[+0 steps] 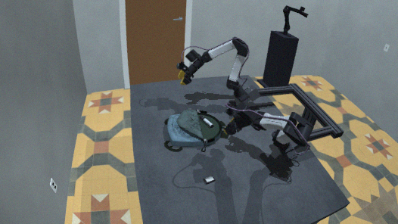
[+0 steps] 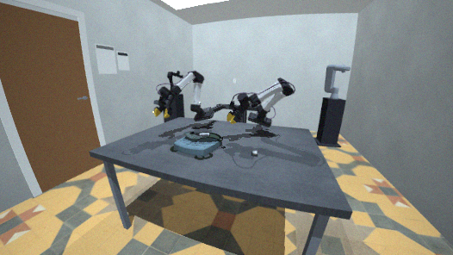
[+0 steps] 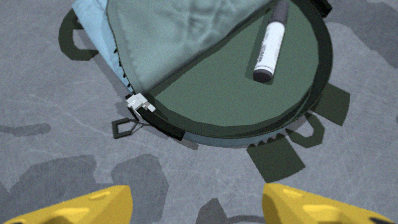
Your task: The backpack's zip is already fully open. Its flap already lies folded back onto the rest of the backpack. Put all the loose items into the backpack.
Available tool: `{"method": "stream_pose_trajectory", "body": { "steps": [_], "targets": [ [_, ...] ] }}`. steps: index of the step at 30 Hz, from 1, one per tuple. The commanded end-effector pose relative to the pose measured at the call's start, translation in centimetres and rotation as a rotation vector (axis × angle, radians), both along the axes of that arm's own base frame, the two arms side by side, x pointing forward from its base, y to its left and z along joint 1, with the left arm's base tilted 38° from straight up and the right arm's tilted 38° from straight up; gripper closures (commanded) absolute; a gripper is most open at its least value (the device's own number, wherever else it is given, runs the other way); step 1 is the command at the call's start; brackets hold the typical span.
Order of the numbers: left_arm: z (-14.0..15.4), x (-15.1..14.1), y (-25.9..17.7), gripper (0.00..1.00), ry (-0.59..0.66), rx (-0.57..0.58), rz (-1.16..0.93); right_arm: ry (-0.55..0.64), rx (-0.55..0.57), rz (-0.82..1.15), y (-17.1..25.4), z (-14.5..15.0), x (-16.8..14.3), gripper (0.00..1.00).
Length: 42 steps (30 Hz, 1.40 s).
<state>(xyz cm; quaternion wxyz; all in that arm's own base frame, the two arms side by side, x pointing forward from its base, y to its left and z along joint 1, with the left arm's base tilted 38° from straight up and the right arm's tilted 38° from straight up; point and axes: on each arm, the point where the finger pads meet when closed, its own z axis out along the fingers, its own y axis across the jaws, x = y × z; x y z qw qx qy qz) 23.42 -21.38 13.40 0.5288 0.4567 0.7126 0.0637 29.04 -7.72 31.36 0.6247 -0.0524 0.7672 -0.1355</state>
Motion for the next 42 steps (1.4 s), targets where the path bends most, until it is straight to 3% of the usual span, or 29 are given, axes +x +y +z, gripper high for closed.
{"method": "stream_pose_trajectory", "body": {
  "steps": [1,4,8,12,25,28,29,31,38,39,42],
  "targets": [
    [3.2,-0.9,3.6,0.37,-0.036,-0.116,0.206,-0.015,-0.007,0.004,0.2,0.5,-0.1,0.10],
    [2.6,-0.8,3.7,0.37,-0.032,-0.104,0.205,-0.015,-0.007,0.004,0.2,0.5,-0.1,0.10],
    [4.8,-2.0,7.2,0.37,-0.064,-0.208,0.350,-0.015,-0.007,0.004,0.2,0.5,-0.1,0.10],
    [4.6,-2.5,9.0,0.37,-0.071,-0.229,0.420,-0.015,-0.007,0.004,0.2,0.5,-0.1,0.10],
    [8.2,-5.1,17.1,0.37,-0.142,-0.421,0.736,-0.015,-0.007,0.004,0.2,0.5,-0.1,0.10],
    [8.8,-1.6,17.9,0.37,-0.154,-0.467,0.760,-0.015,-0.007,0.004,0.2,0.5,-0.1,0.10],
    [7.3,-0.4,18.2,0.37,-0.143,-0.437,0.771,-0.015,-0.007,0.004,0.2,0.5,-0.1,0.10],
    [7.2,1.8,18.6,0.37,-0.147,-0.450,0.784,-0.015,-0.007,0.004,0.2,0.5,-0.1,0.10],
    [7.2,4.1,19.2,0.37,-0.151,-0.463,0.802,-0.015,-0.007,0.004,0.2,0.5,-0.1,0.10],
    [8.9,5.5,19.4,0.37,-0.180,-0.497,0.805,-0.015,-0.007,0.004,0.2,0.5,-0.1,0.10],
    [9.0,6.7,19.6,0.37,-0.183,-0.503,0.813,-0.015,-0.007,0.004,0.2,0.5,-0.1,0.10]
  ]
}}
